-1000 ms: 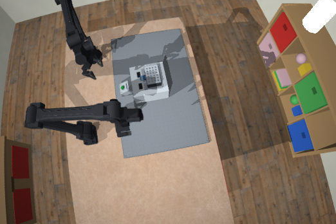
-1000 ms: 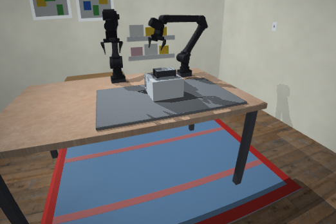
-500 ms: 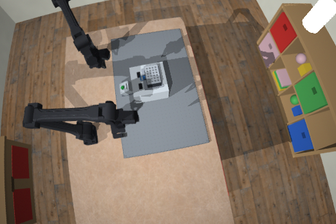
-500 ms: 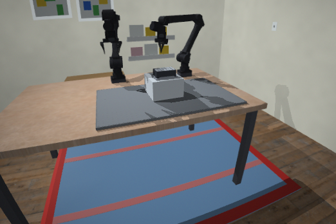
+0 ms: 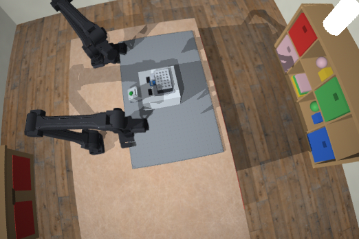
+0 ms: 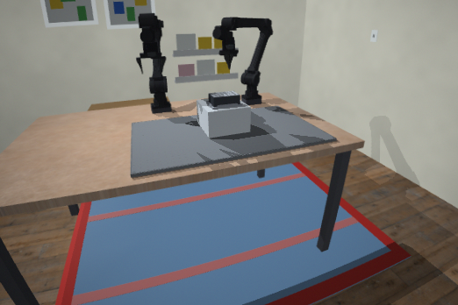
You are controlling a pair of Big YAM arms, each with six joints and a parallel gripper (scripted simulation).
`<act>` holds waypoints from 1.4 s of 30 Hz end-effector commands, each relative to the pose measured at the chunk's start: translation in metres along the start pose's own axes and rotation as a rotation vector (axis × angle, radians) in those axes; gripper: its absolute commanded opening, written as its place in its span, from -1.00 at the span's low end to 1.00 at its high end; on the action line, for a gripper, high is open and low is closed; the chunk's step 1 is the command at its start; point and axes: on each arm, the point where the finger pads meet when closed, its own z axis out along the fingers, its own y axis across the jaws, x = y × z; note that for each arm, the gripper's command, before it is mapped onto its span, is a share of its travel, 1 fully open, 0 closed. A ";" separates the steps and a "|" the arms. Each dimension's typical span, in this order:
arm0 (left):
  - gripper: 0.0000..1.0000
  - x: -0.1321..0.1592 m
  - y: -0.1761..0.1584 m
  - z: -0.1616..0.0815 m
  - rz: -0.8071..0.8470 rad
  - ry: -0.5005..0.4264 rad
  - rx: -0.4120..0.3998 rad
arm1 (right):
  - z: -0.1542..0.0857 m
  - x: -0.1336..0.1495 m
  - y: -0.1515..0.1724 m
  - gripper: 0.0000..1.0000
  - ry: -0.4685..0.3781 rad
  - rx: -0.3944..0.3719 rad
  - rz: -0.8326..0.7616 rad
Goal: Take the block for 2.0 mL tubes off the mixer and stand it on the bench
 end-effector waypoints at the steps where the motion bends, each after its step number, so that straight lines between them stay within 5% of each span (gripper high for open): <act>1: -1.00 -0.031 0.002 -0.026 0.023 -0.034 0.031 | 0.001 -0.004 0.001 1.00 0.001 -0.001 -0.003; 42: -1.00 -0.048 0.181 -0.019 -0.150 0.209 -0.021 | -0.018 -0.013 0.002 1.00 -0.067 0.012 -0.013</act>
